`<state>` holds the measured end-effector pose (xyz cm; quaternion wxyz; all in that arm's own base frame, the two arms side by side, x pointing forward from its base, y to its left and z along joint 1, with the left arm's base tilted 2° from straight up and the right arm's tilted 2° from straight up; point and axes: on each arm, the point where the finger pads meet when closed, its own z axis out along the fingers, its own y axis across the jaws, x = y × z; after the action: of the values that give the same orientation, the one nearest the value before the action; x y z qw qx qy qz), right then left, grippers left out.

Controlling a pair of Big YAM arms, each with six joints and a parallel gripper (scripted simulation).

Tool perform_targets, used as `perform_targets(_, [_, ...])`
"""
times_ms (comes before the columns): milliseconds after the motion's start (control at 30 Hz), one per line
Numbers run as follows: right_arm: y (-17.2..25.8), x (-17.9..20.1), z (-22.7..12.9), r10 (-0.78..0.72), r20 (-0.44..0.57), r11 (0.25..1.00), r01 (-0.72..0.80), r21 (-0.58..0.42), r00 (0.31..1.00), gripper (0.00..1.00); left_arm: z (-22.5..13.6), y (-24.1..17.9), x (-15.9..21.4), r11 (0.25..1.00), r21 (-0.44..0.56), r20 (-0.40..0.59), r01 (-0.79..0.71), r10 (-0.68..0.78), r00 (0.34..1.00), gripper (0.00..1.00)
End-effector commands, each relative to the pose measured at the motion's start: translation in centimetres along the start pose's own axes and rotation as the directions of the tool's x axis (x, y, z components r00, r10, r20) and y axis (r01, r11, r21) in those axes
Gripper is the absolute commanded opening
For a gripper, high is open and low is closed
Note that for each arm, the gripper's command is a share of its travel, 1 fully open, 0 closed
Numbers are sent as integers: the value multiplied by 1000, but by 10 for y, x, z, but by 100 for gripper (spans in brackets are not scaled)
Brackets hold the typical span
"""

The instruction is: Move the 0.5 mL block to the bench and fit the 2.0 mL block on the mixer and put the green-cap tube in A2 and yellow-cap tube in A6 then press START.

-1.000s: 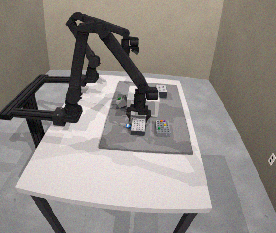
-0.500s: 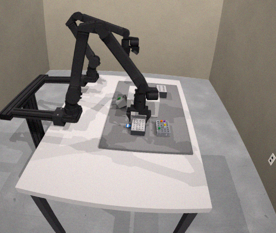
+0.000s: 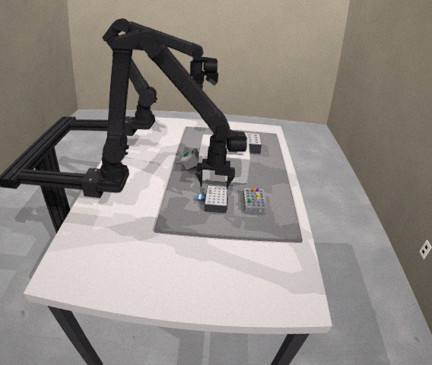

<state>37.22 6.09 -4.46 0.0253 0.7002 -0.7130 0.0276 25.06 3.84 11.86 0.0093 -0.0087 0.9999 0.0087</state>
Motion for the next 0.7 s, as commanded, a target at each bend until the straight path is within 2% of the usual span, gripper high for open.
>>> perform_targets(0, [-13,-6,-14,-8,4,1000,8,21,1000,100,-7,1,-11,1000,-3,32,-6,6,999,0])
perform_targets(500, [-21,-4,-44,16,10,999,-16,45,1000,100,0,0,-3,1000,-1,10,-6,6,1000,0])
perform_targets(667, [-15,-3,-43,14,5,1000,-14,22,1000,100,-6,0,-9,1000,-3,27,-6,6,1000,0])
